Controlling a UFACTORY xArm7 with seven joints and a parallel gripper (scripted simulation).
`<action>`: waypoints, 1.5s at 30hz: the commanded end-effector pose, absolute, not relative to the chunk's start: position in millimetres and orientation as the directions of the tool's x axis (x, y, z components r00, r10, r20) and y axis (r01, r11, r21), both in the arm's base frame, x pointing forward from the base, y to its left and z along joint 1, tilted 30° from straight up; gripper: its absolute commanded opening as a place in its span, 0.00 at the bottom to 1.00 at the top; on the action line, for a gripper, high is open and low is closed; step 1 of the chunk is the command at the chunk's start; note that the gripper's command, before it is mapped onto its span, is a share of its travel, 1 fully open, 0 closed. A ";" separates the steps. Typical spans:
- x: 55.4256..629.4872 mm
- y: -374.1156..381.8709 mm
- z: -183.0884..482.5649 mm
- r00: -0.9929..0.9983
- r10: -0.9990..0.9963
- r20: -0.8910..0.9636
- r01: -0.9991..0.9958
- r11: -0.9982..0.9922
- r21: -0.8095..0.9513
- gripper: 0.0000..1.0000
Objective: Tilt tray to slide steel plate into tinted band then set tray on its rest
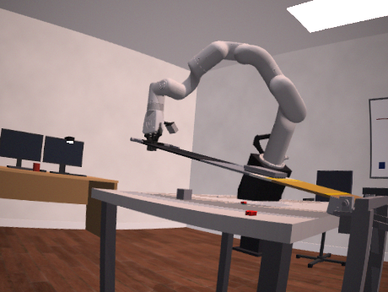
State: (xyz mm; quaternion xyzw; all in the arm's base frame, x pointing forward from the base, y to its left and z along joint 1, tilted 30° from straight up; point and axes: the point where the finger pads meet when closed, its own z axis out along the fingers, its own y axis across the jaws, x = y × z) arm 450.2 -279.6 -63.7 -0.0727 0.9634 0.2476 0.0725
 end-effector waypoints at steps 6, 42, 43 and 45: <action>456.6 -270.1 -99.9 -0.978 -0.102 -0.181 -0.176 0.871 0.458 0.00; 455.0 -274.1 -88.8 -0.978 -0.102 -0.181 -0.176 0.871 0.458 0.00; 455.0 -274.1 -88.8 -0.978 -0.102 -0.181 -0.176 0.871 0.458 0.00; 454.1 -276.2 -82.8 -0.978 -0.102 -0.181 -0.176 0.871 0.458 0.00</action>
